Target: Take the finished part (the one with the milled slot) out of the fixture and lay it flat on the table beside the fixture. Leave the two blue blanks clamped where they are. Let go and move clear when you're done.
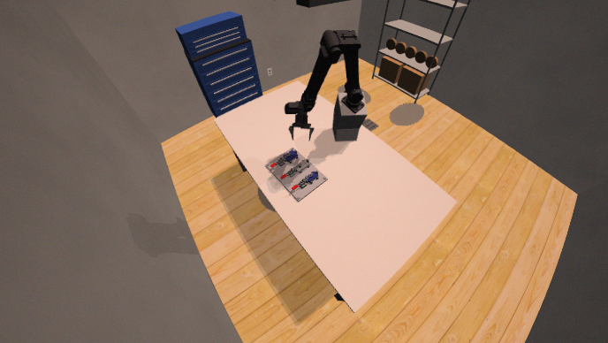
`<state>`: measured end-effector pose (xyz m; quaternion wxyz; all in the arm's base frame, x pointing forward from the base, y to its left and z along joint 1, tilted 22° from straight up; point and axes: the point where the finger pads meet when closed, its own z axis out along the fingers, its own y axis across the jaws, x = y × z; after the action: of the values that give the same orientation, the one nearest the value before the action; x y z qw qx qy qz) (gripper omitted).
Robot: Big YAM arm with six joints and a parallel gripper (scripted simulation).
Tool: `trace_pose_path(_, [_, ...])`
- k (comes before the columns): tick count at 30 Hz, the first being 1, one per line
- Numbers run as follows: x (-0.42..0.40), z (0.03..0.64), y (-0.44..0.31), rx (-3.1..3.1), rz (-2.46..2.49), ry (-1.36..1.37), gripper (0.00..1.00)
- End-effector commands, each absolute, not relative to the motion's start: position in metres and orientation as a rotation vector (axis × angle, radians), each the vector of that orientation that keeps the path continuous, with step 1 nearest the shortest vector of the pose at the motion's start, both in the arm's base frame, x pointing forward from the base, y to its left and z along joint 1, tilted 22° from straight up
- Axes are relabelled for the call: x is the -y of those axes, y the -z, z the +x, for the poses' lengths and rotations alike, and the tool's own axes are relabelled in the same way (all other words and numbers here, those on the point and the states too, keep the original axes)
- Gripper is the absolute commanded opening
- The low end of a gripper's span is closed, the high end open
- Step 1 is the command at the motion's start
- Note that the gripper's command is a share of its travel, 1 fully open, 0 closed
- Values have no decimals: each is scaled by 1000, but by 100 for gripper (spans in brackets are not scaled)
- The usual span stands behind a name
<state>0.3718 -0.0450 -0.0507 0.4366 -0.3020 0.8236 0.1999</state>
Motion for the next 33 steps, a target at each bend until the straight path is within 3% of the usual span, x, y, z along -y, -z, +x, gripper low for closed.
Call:
trace_pose_path(1, [51,382,38,-2027,-738,-469,100])
trace_pose_path(33, [51,382,36,-2027,-736,-471,100])
